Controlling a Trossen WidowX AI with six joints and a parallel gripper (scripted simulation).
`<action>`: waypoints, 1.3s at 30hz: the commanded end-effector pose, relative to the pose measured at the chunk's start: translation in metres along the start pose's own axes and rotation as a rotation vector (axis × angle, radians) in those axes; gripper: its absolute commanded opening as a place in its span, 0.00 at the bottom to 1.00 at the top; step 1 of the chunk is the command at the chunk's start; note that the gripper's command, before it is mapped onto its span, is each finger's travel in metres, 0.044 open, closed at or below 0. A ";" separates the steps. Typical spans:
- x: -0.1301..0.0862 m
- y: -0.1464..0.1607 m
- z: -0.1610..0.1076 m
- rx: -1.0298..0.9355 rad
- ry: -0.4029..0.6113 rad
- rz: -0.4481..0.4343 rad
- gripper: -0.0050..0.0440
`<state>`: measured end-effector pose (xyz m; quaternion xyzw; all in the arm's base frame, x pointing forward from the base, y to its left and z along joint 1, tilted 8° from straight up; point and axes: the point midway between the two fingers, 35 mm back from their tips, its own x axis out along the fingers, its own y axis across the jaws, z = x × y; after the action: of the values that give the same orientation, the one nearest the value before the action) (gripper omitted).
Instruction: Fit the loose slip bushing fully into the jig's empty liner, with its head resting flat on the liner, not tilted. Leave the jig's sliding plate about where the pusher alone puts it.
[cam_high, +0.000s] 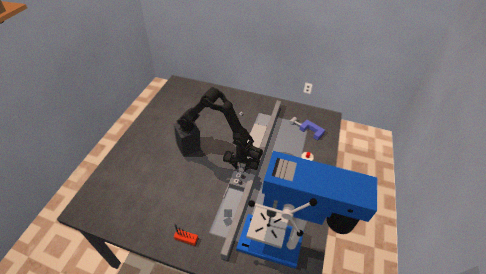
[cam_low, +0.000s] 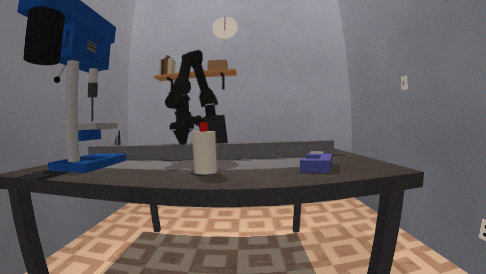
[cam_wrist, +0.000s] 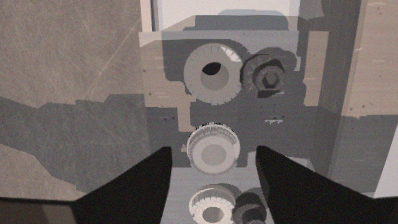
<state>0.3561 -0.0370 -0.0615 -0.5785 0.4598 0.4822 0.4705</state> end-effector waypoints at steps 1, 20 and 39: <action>-0.011 -0.007 -0.002 0.002 0.006 -0.028 0.55; -0.020 -0.005 -0.002 0.000 0.004 -0.020 0.75; -0.098 0.053 -0.002 -0.002 -0.001 -0.016 1.00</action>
<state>0.3184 -0.0378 -0.0052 -0.5762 0.4620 0.4848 0.4685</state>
